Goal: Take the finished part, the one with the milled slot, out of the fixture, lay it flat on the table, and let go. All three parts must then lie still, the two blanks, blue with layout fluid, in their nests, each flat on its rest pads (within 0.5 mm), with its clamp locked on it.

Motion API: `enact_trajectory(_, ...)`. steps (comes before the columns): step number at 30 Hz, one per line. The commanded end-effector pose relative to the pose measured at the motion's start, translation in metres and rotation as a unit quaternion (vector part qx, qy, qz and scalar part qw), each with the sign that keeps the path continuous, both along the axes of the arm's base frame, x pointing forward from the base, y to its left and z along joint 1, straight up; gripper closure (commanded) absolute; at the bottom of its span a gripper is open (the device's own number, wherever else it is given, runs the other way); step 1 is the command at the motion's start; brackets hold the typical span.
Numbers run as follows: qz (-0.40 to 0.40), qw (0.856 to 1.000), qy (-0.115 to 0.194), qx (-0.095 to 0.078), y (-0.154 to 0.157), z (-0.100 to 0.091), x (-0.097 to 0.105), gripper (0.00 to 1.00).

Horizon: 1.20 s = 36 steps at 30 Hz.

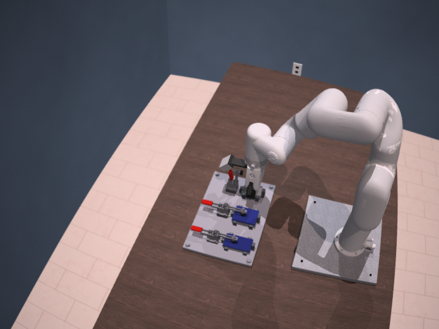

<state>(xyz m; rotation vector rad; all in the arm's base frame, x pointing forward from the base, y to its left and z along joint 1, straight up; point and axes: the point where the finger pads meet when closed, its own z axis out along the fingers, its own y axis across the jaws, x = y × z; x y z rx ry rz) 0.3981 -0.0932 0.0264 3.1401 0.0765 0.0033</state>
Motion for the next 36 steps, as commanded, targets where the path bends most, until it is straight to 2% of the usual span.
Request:
enact_trajectory(1,0.000,1.000,-0.002,0.000,0.000,0.001,0.001,1.00)
enact_trajectory(19,0.000,1.000,-0.002,0.000,0.000,0.003,0.001,1.00)
enact_trajectory(36,0.000,1.000,-0.002,0.000,0.000,0.015,0.001,1.00)
